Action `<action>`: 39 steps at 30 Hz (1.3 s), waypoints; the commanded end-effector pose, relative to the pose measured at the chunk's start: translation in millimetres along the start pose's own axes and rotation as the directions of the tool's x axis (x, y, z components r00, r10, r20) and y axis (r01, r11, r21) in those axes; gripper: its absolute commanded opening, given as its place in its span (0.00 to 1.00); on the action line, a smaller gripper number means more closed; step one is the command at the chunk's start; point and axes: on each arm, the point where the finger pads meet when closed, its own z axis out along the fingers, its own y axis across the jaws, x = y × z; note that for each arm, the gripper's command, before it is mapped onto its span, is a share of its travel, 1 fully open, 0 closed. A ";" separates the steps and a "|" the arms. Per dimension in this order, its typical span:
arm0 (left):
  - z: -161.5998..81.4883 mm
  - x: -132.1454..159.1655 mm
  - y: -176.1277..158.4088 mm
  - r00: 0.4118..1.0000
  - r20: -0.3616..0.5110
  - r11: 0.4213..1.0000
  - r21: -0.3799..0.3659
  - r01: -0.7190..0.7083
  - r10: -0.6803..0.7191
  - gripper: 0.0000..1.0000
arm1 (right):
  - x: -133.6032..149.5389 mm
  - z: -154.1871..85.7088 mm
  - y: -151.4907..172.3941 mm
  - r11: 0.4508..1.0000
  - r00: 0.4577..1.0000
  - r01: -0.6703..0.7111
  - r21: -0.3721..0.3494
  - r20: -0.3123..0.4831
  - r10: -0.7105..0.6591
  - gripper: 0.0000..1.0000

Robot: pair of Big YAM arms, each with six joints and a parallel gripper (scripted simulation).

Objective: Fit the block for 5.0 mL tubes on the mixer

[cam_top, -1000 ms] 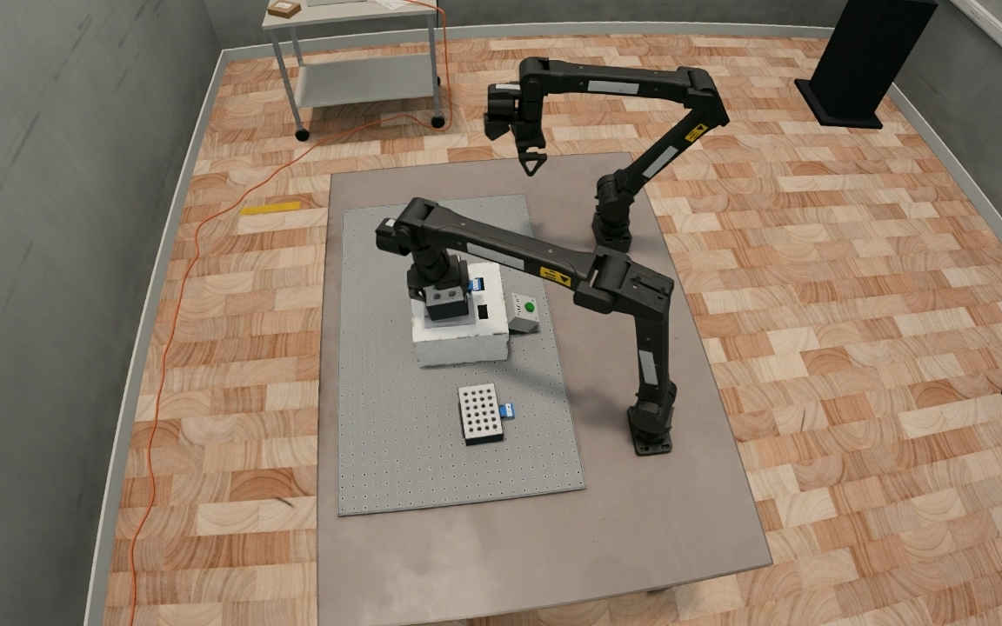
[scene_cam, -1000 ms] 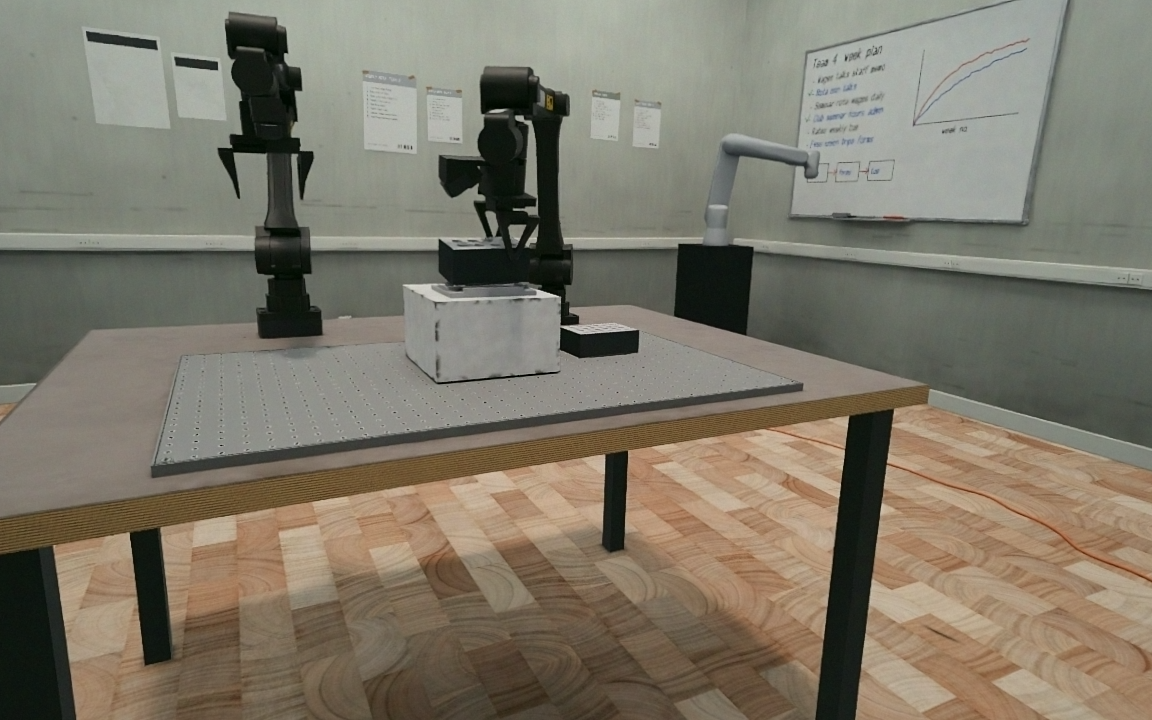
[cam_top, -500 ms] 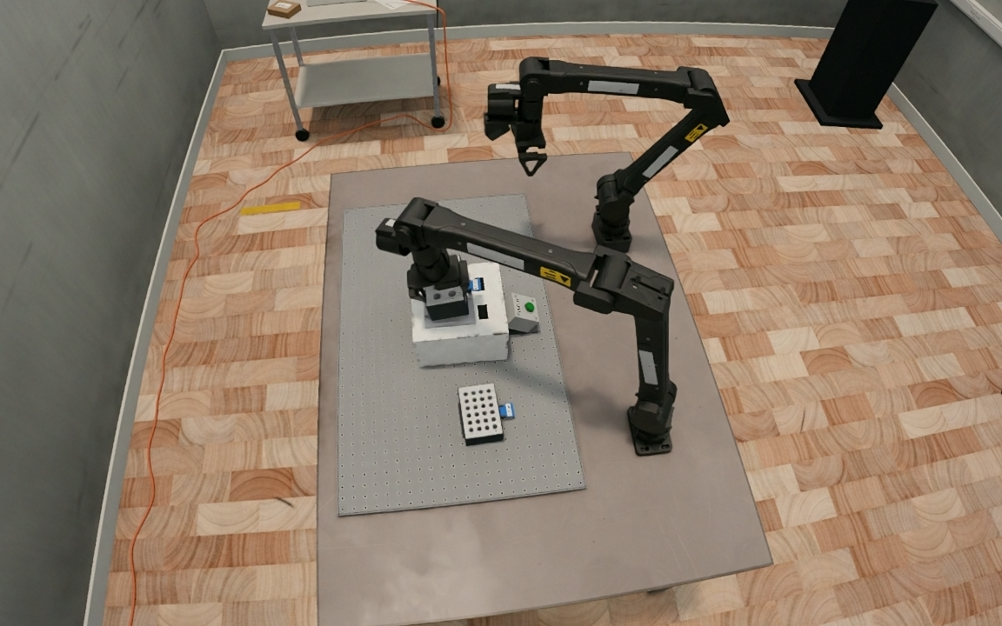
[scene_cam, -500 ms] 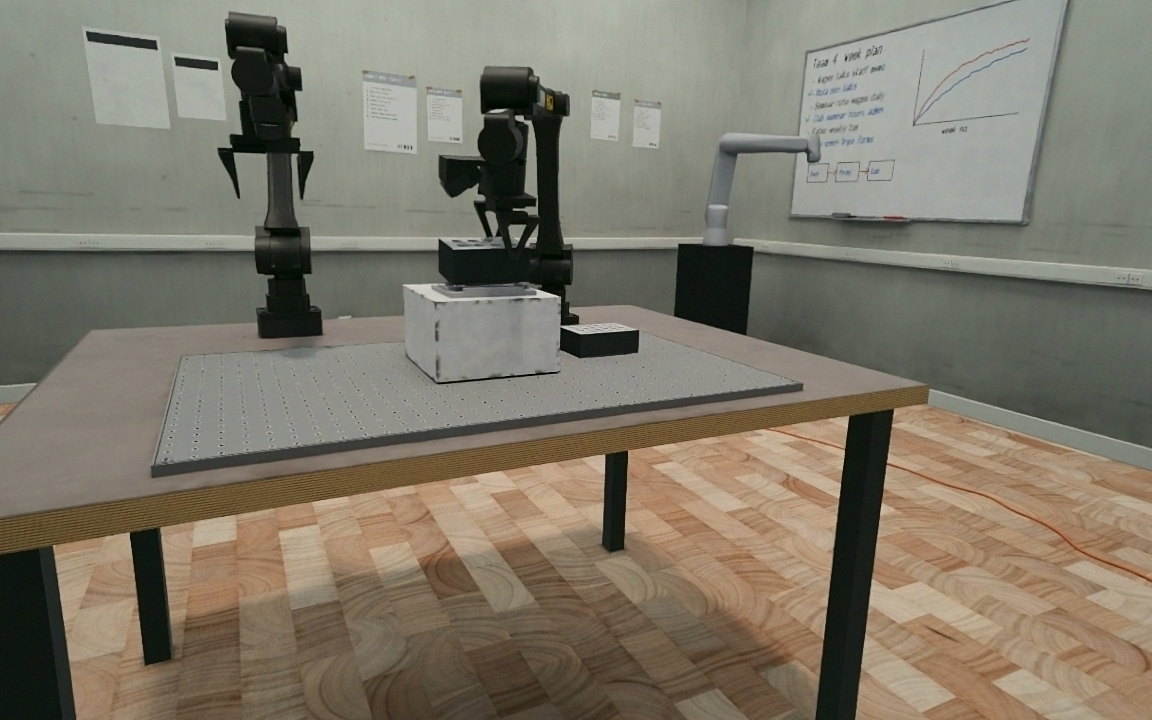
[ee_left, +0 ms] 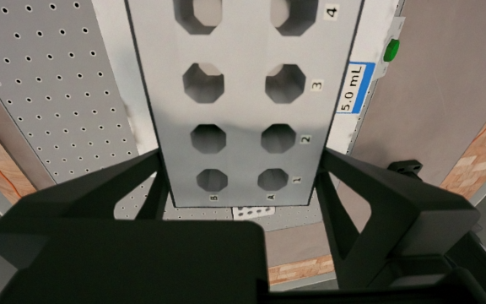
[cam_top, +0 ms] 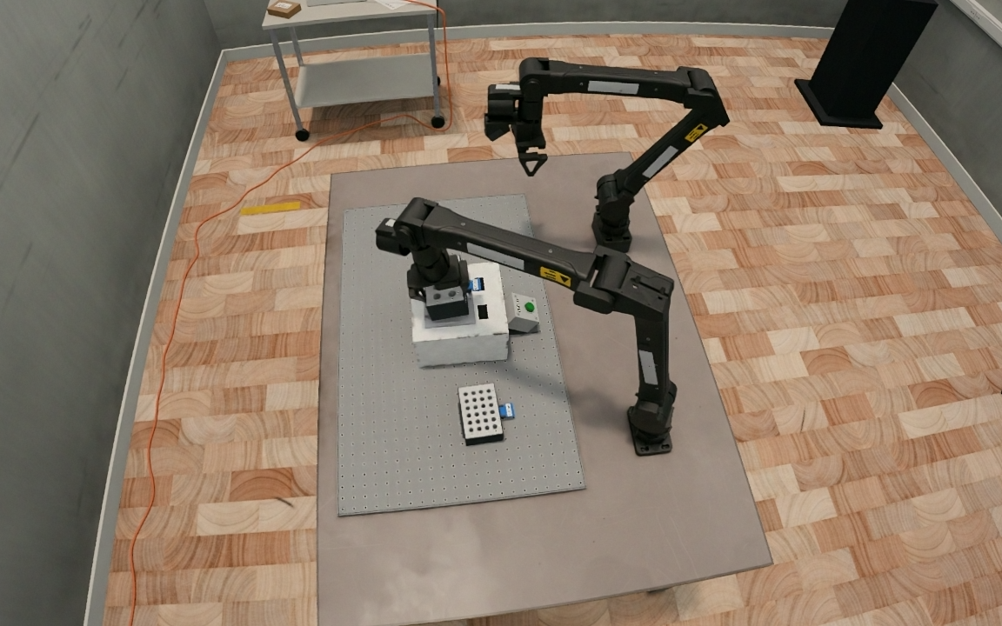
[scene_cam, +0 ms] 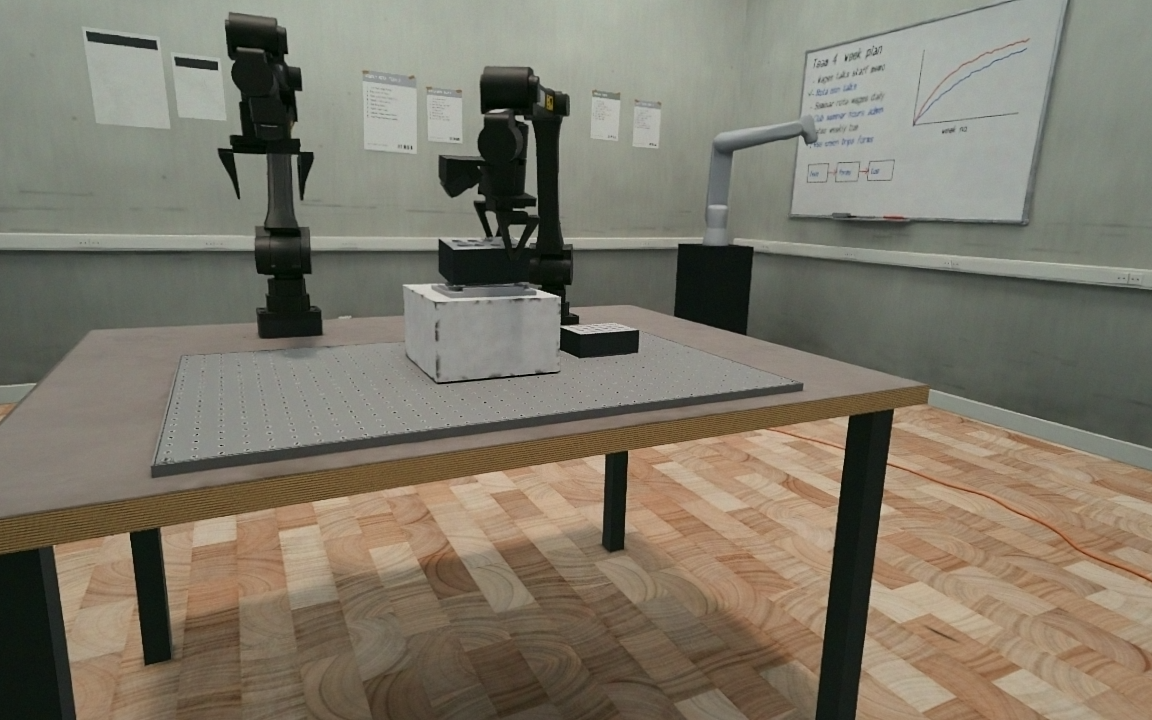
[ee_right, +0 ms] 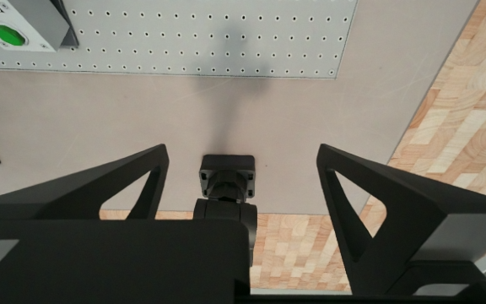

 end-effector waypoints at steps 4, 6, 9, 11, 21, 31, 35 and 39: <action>-61.5 -8.9 4.3 0.997 0.076 0.995 -0.101 -0.013 0.021 0.00 | -14.3 -16.4 -0.7 1.000 0.999 -0.004 0.004 0.053 0.004 1.00; -61.5 -8.7 4.4 0.997 0.076 0.995 -0.101 -0.013 0.021 0.00 | -14.7 -17.2 -0.8 1.000 0.998 -0.004 0.005 0.055 0.004 1.00; -61.6 -8.5 4.5 0.997 0.076 0.995 -0.101 -0.013 0.021 0.00 | -15.4 -18.3 -0.9 1.000 0.998 -0.004 0.005 0.058 0.004 1.00; -61.7 -8.4 4.5 0.997 0.076 0.995 -0.101 -0.013 0.021 0.00 | -15.9 -19.1 -0.9 1.000 0.998 -0.004 0.005 0.060 0.004 1.00; -61.9 -7.9 4.8 0.997 0.077 0.995 -0.101 -0.013 0.021 0.00 | -17.1 -21.0 -1.1 1.000 0.998 -0.004 0.006 0.065 0.004 1.00; -62.2 -7.3 5.1 0.997 0.077 0.995 -0.102 -0.013 0.020 0.00 | -8.3 -4.8 -0.1 1.000 1.000 -0.005 -0.001 0.024 0.005 1.00; -62.3 -7.1 5.2 0.997 0.077 0.995 -0.102 -0.012 0.020 0.00 | -5.3 0.3 0.2 1.000 1.000 -0.005 -0.003 0.011 0.005 1.00; -62.4 -6.9 5.2 0.997 0.077 0.995 -0.102 -0.012 0.020 0.00 | -4.9 1.1 0.3 1.000 1.000 -0.005 -0.003 0.009 0.005 1.00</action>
